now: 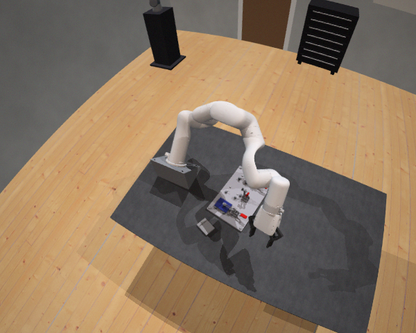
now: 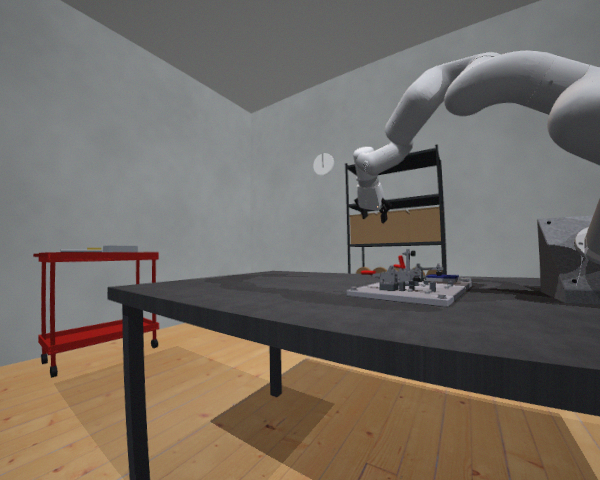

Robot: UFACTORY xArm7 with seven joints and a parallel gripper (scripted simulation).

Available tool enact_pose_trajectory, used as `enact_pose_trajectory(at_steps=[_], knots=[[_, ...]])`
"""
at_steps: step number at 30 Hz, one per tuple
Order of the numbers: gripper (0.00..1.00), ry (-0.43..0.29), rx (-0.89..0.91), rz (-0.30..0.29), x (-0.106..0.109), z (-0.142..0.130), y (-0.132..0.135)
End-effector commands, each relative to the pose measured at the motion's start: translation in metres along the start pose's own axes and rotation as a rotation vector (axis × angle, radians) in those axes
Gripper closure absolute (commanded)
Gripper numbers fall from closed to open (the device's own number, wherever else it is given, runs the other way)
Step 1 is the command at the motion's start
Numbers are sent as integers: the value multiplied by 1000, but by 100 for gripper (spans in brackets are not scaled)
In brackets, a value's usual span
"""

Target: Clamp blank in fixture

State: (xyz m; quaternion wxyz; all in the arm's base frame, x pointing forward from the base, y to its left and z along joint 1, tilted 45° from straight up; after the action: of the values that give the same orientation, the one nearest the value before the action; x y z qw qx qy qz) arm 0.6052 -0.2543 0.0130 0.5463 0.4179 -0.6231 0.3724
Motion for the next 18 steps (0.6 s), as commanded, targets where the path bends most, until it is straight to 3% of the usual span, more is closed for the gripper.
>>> enact_pose_trajectory(at_steps=[1, 7, 9, 18], knots=[[0, -44, 83, -29, 2, 17, 14], [0, -104, 191, -56, 2, 30, 32], [0, -156, 284, -71, 3, 37, 47], [0, -249, 453, -79, 7, 46, 73]])
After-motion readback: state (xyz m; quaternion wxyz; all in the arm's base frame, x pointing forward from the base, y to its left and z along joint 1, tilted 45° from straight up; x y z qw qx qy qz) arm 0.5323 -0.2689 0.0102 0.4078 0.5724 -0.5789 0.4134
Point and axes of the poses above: the point where the finger pads meet when closed, its own x axis back along the fingers, its own y axis across the jaws, z = x × y, the point moved 10 cm from there along x, back along the fingers, and after that the axes turned 3 degrees about -x, right-handed, at the moved point
